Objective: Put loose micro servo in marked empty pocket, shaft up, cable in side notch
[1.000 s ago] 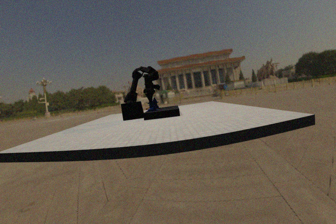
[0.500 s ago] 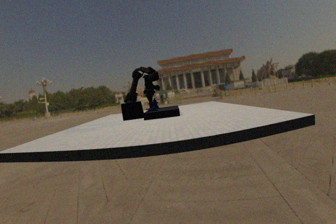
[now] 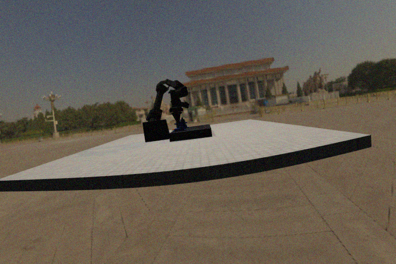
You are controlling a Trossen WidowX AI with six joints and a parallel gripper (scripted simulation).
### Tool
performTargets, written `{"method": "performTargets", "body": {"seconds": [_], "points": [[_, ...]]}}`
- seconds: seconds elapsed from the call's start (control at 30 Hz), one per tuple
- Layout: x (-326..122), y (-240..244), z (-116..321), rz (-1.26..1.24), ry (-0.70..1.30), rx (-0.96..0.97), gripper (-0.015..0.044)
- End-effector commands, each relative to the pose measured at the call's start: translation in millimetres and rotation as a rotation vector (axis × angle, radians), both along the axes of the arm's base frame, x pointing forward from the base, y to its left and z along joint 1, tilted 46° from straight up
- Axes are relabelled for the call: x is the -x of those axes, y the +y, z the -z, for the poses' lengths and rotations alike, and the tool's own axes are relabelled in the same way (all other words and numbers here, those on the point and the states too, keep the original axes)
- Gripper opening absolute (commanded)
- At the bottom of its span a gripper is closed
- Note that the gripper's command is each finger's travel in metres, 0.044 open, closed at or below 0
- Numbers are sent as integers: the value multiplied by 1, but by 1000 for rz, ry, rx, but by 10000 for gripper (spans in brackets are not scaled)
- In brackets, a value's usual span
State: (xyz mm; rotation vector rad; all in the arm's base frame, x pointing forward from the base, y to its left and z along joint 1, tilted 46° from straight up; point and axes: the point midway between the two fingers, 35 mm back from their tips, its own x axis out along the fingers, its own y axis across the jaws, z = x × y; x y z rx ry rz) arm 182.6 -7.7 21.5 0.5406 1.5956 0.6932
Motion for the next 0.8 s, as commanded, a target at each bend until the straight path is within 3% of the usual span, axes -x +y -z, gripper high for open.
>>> {"method": "performTargets", "body": {"seconds": [0.0, 0.77], "points": [[1, 3, 3, 5, 3, -3, 0], [3, 15, 15, 5, 3, -3, 0]]}}
